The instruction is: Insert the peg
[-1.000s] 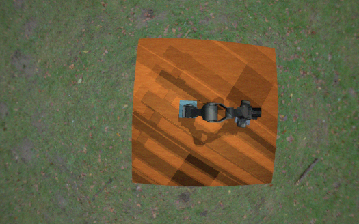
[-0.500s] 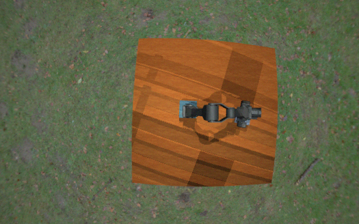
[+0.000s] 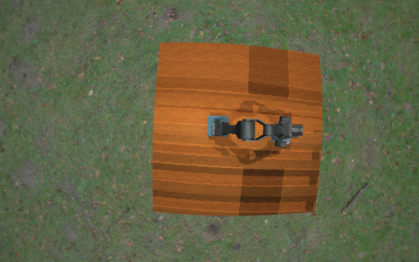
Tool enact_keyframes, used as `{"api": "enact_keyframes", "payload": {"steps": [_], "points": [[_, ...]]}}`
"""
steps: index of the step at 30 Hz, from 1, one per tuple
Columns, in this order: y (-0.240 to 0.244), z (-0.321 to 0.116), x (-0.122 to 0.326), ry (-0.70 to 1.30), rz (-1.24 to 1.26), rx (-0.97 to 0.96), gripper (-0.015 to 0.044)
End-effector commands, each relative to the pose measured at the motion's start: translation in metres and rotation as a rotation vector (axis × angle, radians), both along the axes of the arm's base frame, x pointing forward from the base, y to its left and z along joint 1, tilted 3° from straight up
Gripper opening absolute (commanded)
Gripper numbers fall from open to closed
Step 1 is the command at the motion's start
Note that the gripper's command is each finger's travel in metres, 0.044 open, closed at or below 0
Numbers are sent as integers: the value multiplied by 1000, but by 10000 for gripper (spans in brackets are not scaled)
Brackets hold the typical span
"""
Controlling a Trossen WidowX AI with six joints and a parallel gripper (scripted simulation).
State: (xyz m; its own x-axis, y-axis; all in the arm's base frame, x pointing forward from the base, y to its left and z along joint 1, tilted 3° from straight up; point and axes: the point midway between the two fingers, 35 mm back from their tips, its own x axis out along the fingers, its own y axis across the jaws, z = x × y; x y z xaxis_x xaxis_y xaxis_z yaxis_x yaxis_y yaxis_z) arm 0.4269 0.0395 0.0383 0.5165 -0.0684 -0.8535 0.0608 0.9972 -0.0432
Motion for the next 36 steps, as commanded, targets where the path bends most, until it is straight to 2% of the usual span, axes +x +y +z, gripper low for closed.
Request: {"api": "enact_keyframes", "payload": {"steps": [1, 36], "points": [[0, -2, 3, -1, 6, 0, 0], [0, -10, 6, -2, -1, 0, 0]]}}
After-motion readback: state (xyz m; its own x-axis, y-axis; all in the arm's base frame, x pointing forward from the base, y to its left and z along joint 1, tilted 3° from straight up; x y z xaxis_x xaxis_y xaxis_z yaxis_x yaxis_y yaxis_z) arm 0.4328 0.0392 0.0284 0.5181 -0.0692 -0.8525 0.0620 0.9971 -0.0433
